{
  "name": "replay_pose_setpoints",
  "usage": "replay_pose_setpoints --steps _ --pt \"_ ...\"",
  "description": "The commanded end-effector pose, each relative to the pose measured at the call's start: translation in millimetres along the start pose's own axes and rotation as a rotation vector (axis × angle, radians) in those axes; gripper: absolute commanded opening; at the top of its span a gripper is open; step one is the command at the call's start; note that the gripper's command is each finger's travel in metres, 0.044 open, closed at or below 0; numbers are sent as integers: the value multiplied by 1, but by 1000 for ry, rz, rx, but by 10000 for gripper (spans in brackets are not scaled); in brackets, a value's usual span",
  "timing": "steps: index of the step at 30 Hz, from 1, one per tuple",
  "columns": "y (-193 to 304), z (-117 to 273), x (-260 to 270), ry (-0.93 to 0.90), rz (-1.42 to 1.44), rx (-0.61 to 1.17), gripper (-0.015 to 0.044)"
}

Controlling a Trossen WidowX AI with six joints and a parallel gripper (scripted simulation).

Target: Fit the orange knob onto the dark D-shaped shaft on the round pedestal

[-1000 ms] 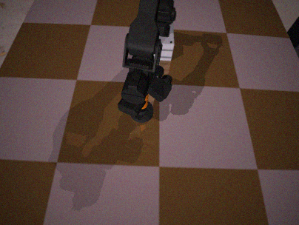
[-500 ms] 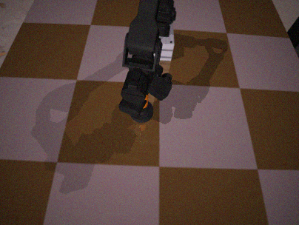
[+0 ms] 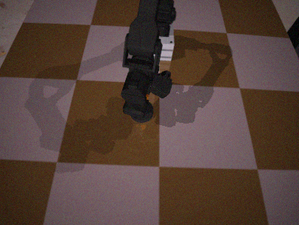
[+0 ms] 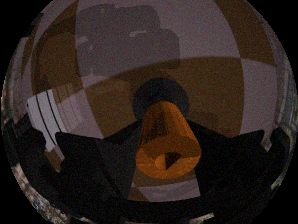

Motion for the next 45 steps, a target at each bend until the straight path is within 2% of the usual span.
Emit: replay_pose_setpoints --steps 1,19,27,45 --pt "0 -1 0 2 7 2 0" --pt "0 4 -1 2 7 2 0" --pt "0 3 -2 1 216 2 0" --pt "0 0 -1 1 216 2 0"
Point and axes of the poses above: the point midway between the two fingers, 35 mm back from their tips, its own z axis back along the fingers, its own x axis across the jaws, y = z × x, the point moved 4 cm from there along z, back along the fingers, and after that the axes turned 5 degrees about -z, right-handed, at the moved point
